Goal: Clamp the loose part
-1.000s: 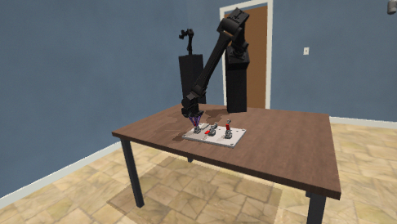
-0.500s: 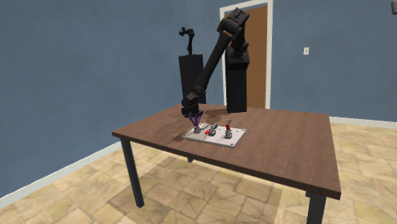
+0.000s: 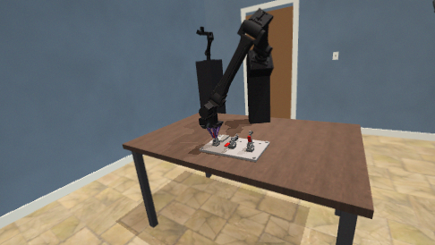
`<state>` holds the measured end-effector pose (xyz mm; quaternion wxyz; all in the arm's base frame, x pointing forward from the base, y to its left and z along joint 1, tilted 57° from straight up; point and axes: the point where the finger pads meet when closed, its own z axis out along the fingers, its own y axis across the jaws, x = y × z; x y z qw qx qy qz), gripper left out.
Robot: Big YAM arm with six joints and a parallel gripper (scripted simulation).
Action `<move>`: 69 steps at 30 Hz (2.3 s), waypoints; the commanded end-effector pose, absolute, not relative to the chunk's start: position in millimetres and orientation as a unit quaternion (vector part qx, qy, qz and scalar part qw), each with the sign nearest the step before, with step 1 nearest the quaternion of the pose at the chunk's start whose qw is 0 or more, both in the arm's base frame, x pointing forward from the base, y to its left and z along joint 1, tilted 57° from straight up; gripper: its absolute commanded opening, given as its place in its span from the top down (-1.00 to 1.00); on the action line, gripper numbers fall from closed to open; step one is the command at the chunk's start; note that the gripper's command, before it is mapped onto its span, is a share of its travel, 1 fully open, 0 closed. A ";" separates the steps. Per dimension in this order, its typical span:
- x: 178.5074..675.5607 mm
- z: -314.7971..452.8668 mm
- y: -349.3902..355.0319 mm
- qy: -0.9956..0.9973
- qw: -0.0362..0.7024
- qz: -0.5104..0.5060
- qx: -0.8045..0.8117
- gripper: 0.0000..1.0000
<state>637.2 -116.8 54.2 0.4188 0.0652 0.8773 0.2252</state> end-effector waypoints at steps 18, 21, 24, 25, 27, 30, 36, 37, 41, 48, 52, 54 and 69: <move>642.2 66.9 -117.0 0.875 0.424 0.224 0.066 1.00; 642.9 68.4 -118.6 0.875 0.424 0.224 0.066 1.00; 643.8 70.4 -120.7 0.875 0.425 0.223 0.066 1.00; 644.2 71.2 -121.5 0.875 0.425 0.223 0.067 1.00; 645.0 71.1 -122.3 0.875 0.425 0.223 0.067 1.00; 646.0 70.2 -122.8 0.875 0.423 0.223 0.068 1.00; 648.8 67.3 -124.3 0.877 0.420 0.224 0.069 1.00; 649.5 65.3 -124.0 0.878 0.418 0.225 0.070 1.00; 652.9 61.6 -122.7 0.879 0.414 0.226 0.071 1.00; 659.4 64.8 -118.8 0.879 0.414 0.228 0.068 1.00; 664.2 66.4 -114.6 0.879 0.413 0.230 0.066 1.00; 667.9 68.9 -115.2 0.877 0.417 0.228 0.064 1.00; 682.9 72.4 -115.3 0.876 0.420 0.228 0.063 1.00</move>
